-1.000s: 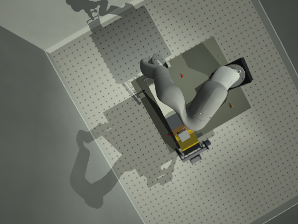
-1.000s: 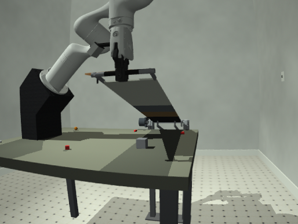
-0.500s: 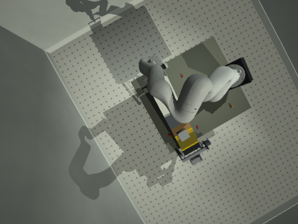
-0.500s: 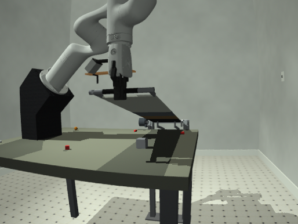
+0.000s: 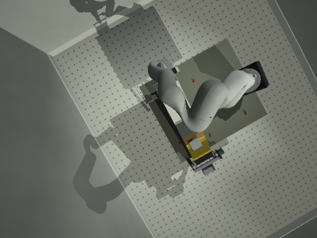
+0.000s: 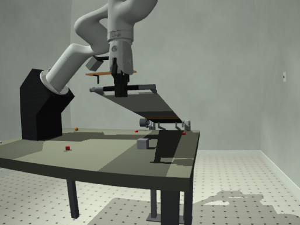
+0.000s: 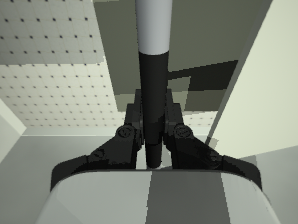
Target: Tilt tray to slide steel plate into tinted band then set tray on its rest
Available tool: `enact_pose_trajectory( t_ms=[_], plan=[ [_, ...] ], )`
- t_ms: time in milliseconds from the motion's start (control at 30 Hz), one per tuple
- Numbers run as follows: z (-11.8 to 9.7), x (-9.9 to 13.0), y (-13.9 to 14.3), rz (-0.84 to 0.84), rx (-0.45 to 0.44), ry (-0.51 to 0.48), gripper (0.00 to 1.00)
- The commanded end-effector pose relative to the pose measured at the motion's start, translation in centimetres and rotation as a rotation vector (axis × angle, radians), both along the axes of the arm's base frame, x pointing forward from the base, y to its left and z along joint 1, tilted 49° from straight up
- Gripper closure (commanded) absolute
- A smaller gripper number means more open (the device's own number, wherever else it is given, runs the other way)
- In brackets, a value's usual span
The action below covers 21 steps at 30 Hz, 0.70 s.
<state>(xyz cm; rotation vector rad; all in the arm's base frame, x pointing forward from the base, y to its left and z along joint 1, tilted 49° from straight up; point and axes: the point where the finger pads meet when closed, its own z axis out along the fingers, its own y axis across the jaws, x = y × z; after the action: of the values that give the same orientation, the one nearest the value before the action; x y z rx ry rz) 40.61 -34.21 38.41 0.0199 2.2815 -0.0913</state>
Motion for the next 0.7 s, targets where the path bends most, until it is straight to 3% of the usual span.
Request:
enact_pose_trajectory(
  t_ms=[0,67,233,667],
  plan=[
    [3.7,-4.2,1.9,0.002,-0.002,0.0,1.0],
    [3.7,-4.2,1.9,0.002,-0.002,0.0,1.0],
    [-0.7,0.9,-0.4,0.002,-0.002,0.0,1.0],
    [-1.1,1.4,-0.6,0.002,-0.002,0.0,1.0]
  ],
)
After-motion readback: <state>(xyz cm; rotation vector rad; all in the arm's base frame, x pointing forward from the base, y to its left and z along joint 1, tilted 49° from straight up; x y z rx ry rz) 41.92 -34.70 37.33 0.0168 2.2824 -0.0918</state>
